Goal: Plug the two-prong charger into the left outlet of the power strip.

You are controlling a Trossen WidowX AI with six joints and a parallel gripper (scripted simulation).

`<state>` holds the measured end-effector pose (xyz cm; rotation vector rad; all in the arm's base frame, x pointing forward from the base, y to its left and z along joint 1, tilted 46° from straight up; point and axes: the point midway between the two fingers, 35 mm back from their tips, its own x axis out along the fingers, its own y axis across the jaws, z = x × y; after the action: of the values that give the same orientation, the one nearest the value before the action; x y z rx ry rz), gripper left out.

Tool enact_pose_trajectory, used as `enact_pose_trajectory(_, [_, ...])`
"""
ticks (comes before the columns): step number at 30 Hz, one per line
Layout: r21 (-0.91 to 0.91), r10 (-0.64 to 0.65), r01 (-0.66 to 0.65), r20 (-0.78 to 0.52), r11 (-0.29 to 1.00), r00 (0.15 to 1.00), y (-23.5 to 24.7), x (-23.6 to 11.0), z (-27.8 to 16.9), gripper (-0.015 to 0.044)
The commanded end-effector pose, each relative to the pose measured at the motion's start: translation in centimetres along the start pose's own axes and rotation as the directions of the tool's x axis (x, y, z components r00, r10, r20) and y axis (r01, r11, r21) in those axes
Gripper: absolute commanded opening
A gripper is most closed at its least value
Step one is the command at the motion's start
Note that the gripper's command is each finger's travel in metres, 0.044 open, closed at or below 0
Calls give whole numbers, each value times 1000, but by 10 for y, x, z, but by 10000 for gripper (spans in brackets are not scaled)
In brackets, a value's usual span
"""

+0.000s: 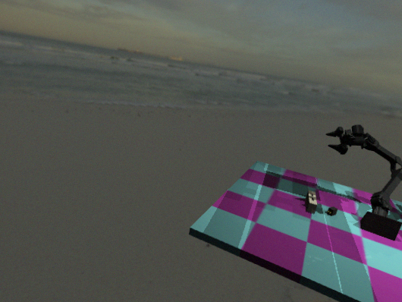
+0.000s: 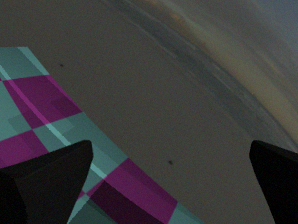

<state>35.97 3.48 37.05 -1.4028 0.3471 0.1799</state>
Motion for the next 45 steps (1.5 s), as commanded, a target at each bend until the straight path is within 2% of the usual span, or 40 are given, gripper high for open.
enact_pose_trajectory(1, [35,128,-126,-78,991,989,40,24,-9,440])
enact_pose_trajectory(12, [141,389,-364,-264,921,883,131,55,-35,440])
enact_pose_trajectory(24, [251,577,-525,-467,813,670,219,58,-68,440])
enact_pose_trajectory(34, [320,641,-597,-615,736,460,279,43,-94,440])
enact_pose_trajectory(45, [361,612,-638,-758,680,224,326,13,-123,440])
